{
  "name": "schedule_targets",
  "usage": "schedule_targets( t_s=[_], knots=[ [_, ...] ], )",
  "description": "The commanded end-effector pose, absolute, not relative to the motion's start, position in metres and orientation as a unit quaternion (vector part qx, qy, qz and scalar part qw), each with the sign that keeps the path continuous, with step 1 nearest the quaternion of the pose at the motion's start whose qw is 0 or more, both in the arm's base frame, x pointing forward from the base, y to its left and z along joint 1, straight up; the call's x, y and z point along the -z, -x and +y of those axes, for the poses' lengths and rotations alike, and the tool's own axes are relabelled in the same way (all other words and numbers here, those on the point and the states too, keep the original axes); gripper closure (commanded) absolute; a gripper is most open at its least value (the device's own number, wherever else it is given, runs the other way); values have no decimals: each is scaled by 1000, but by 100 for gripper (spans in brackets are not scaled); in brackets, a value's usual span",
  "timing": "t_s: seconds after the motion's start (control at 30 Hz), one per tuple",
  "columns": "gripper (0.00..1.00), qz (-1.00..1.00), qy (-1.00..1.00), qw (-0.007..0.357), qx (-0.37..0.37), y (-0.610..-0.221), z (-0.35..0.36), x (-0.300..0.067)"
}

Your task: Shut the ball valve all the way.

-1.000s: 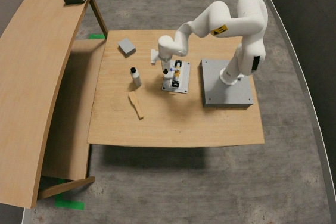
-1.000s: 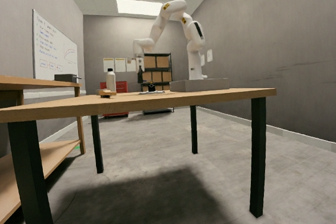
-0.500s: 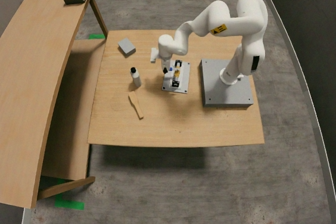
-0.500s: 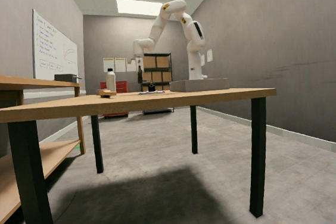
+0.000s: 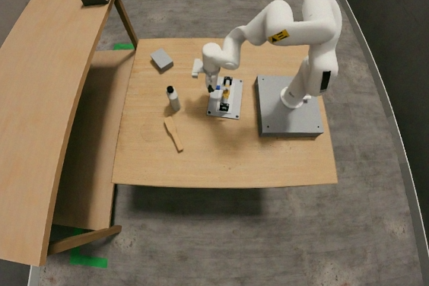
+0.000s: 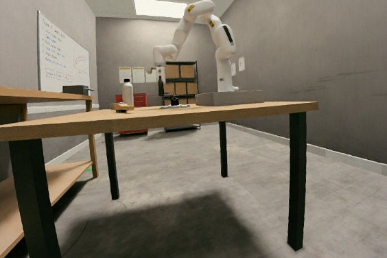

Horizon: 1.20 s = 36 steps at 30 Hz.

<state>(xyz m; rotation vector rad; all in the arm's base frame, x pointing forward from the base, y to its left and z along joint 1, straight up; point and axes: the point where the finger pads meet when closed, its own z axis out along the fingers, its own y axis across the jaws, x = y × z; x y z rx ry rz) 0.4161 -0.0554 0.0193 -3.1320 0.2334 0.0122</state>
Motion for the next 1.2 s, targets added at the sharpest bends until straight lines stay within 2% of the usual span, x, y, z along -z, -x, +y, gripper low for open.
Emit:
schedule_targets(
  t_s=[0.0,0.53,0.57,1.17],
  knots=[
    [100,81,997,0,-2,-417,-57,-21],
    [100,100,995,0,-2,-417,-60,-21],
    [31,100,995,0,-2,-417,-60,-21],
    [31,100,995,0,-2,-417,-60,-21]
  ],
)
